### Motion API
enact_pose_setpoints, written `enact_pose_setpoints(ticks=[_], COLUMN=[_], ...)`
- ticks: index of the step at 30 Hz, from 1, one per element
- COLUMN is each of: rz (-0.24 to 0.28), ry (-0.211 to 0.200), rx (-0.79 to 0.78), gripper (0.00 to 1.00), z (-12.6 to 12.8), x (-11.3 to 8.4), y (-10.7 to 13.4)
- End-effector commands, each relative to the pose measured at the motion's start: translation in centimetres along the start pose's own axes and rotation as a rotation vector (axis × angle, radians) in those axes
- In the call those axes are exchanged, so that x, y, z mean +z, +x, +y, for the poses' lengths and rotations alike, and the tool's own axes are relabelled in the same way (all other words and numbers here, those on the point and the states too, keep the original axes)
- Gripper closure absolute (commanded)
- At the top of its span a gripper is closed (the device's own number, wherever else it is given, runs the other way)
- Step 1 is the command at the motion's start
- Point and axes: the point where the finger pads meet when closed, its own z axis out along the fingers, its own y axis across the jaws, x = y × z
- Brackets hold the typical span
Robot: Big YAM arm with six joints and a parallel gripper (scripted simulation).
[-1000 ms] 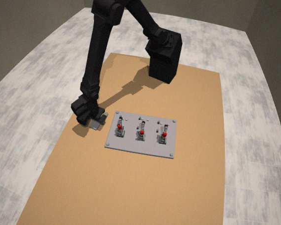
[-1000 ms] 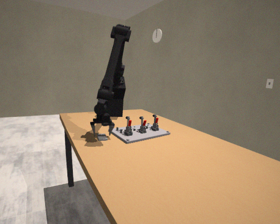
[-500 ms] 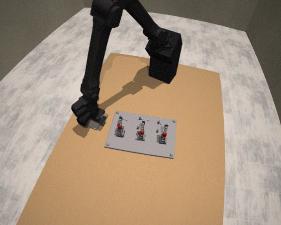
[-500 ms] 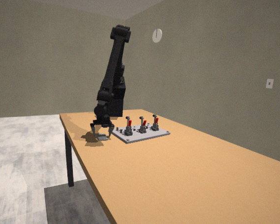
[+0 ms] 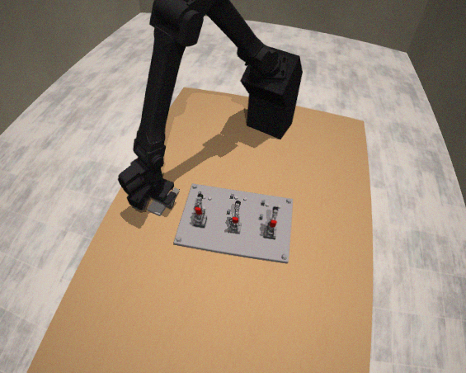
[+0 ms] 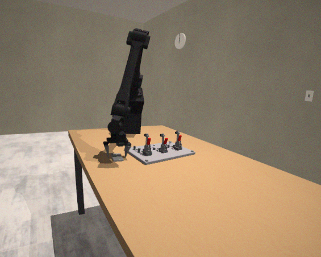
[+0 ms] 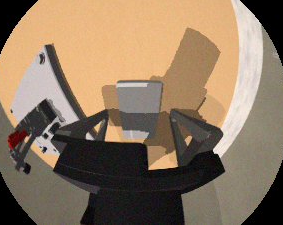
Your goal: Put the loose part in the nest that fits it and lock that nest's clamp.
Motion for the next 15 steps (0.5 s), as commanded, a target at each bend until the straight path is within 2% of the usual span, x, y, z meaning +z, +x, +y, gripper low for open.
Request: enact_pose_setpoints(ticks=[1, 9, 10, 15], rz=[-0.023, -0.023, -0.023, -0.023], ry=[0.007, 0.007, 0.007, 0.007], rx=[0.0, 0.0, 0.0, -0.002], gripper=[0.08, 0.08, 1.0, 1.0], z=[-0.25, -0.25, -0.25, -0.25], x=[0.6, 0.6, 0.6, 0.6], y=[-1.34, -1.34, -1.34, -1.34])
